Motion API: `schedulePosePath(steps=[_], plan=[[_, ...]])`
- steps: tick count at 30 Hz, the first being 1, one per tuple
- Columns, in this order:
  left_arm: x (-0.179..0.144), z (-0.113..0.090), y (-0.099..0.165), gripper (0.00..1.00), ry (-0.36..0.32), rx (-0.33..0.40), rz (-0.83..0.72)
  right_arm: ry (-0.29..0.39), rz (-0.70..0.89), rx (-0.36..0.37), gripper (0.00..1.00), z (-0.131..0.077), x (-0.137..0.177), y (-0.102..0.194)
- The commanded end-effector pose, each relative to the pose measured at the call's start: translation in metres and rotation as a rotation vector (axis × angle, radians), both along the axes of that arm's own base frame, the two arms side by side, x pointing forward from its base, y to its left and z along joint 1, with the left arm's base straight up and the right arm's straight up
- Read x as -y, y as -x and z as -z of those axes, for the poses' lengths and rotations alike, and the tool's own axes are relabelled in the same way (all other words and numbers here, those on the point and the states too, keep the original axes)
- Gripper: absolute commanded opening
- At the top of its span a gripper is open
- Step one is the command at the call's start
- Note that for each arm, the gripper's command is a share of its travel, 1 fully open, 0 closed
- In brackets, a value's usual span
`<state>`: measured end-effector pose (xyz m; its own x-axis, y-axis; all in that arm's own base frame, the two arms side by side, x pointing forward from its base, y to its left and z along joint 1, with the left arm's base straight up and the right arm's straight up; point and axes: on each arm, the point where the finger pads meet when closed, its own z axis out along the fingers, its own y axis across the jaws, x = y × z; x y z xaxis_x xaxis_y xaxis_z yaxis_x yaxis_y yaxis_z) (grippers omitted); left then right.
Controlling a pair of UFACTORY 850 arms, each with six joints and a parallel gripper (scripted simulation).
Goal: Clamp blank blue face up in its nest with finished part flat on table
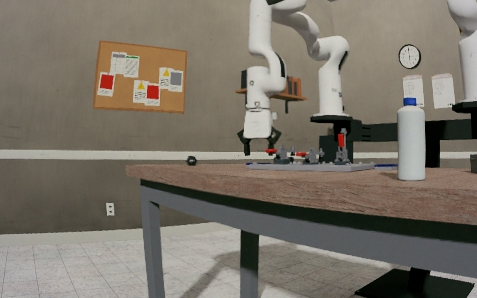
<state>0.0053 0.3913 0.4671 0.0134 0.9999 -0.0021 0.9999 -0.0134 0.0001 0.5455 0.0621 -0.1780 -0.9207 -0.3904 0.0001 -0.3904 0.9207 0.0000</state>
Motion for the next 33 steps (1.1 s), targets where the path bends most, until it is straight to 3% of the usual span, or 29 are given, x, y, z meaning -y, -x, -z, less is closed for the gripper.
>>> schedulePosePath(steps=[1,19,33], plan=[[0.0,-0.001,0.0,1.0,-0.002,0.0,0.0,0.0,0.0,0.002,1.0,-0.001,0.0,-0.001],[0.0,-0.001,0.0,1.0,-0.002,0.0,0.0,0.0,0.0,0.002,1.0,0.003,0.0,-0.001],[0.0,-0.001,0.0,1.0,-0.002,0.0,0.0,0.0,0.0,0.002,1.0,0.019,0.0,-0.001]])
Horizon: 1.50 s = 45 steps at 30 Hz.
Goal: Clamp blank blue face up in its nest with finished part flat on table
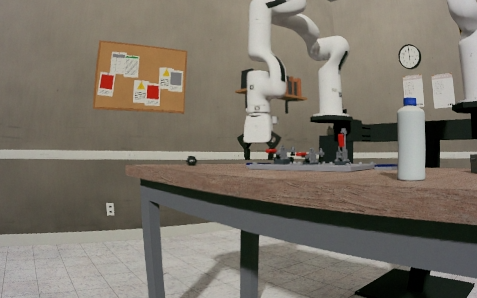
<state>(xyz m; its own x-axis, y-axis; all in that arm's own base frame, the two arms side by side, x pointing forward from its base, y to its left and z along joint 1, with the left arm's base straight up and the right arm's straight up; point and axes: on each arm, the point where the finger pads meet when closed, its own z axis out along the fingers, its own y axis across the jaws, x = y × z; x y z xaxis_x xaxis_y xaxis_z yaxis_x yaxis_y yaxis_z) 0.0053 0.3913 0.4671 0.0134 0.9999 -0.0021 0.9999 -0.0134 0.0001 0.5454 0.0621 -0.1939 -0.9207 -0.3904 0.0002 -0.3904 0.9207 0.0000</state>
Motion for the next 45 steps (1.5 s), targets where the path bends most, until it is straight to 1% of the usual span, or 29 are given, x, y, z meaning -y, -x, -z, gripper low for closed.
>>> schedulePosePath(steps=[1,15,33,34,45], plan=[[-0.0004,-0.0009,0.0,1.0,-0.002,0.0,0.0,0.0,0.0,0.002,1.0,0.004,-0.0001,-0.0011],[-0.0004,-0.0009,0.0,1.0,-0.002,0.0,0.0,0.0,0.0,0.002,1.0,0.0129,-0.0001,-0.0011],[-0.0004,-0.0009,0.0,1.0,-0.002,0.0,0.0,0.0,0.0,0.002,1.0,0.0135,-0.0001,-0.0011],[-0.0004,-0.0009,0.0,1.0,-0.002,0.0,0.0,0.0,0.0,0.002,0.0,0.0135,-0.0001,-0.0011],[-0.0004,-0.0009,0.0,1.0,-0.002,0.0,0.0,0.0,0.0,0.002,0.0,0.0135,-0.0001,-0.001]])
